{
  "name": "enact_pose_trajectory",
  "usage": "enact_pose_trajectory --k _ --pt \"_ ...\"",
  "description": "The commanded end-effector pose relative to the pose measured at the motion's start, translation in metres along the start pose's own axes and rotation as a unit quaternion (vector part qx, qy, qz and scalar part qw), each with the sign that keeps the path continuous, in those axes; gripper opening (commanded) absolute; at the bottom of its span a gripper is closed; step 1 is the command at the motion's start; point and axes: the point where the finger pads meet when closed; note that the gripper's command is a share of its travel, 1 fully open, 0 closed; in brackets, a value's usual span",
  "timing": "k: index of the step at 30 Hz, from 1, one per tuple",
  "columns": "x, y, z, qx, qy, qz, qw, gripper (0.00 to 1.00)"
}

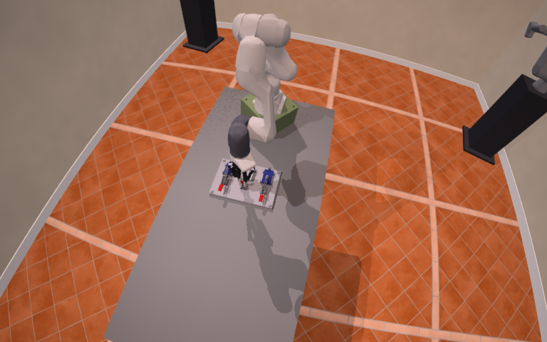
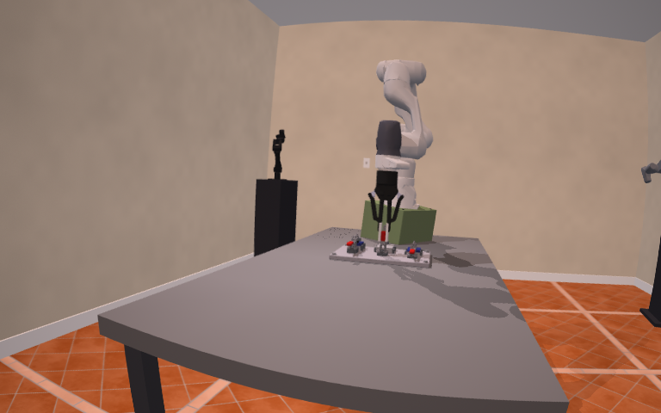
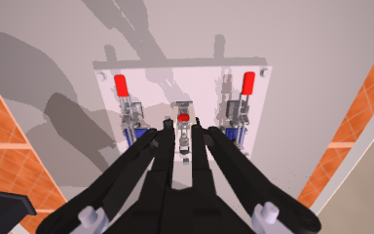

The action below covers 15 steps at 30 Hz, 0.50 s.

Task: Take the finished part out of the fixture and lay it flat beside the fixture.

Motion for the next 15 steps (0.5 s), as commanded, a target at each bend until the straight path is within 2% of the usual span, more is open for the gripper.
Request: enact_pose_trajectory --k 1,15 --pt "0.0005 0.0016 0.0000 -0.001 0.000 0.001 1.000 0.00" --pt "0.0009 0.0034 0.0000 -0.001 0.000 0.001 1.000 0.00"
Point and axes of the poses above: the point where the finger pads meet when closed, its own z axis out along the fingers, its own x axis across the jaws, y = z × x, and after that the axes turned 12 degrees about z, right-handed
